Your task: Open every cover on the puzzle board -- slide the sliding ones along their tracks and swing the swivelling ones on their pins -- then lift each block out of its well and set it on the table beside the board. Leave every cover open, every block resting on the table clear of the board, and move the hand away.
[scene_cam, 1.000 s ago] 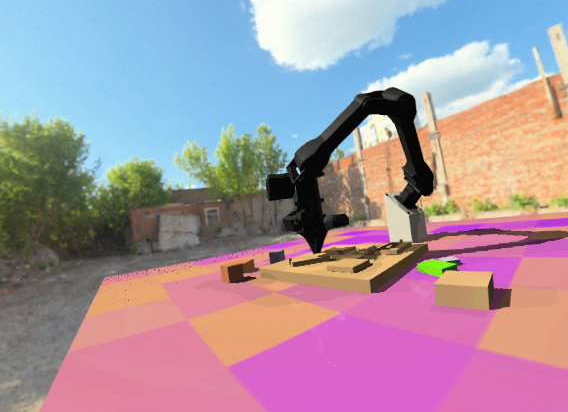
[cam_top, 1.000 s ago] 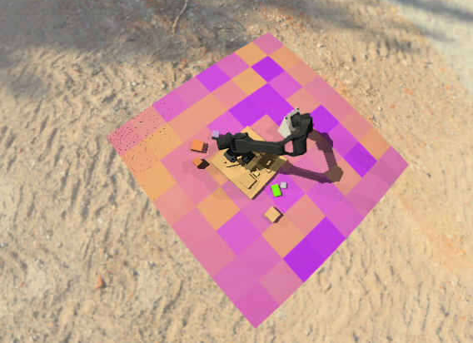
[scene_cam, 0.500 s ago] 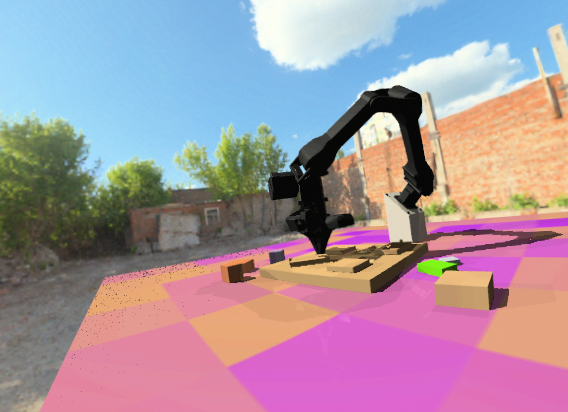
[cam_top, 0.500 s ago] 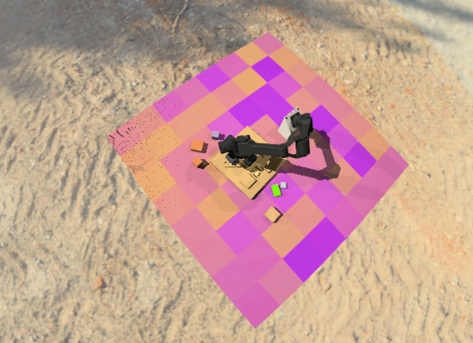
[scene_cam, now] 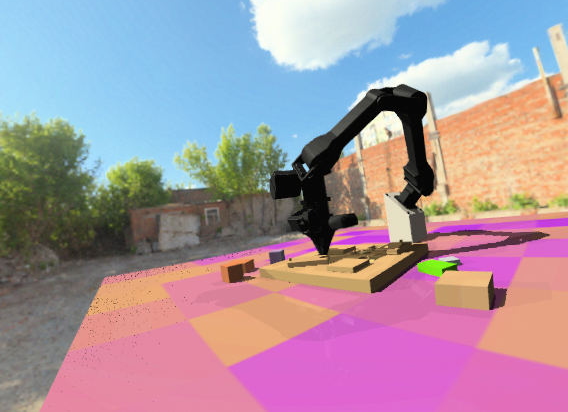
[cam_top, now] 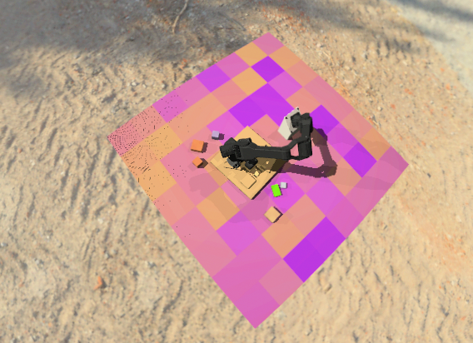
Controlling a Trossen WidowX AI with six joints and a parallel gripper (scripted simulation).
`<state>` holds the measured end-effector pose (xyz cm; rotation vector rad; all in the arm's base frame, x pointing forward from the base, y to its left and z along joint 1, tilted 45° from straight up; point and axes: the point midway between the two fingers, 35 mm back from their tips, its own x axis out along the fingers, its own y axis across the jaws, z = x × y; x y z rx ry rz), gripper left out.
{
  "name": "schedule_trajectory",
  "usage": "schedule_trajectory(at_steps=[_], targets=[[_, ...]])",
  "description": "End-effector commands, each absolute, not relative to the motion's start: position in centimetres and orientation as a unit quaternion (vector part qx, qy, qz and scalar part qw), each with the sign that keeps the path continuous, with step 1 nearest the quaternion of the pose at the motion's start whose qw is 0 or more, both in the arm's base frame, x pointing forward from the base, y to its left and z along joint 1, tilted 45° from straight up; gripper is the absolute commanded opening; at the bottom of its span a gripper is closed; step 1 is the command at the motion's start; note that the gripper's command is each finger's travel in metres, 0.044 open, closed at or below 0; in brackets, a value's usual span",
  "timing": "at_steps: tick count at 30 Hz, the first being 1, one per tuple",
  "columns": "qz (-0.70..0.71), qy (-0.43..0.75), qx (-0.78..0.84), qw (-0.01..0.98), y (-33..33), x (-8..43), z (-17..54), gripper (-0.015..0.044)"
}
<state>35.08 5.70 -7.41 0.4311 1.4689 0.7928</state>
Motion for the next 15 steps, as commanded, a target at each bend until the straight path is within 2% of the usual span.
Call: schedule_trajectory(at_steps=[1,15], targets=[[0.35,0.644,0.192,0.652,6.05,35.32,-6.9,0.0],[0.35,0.644,0.192,0.653,6.97,36.08,-6.05,0.0]])
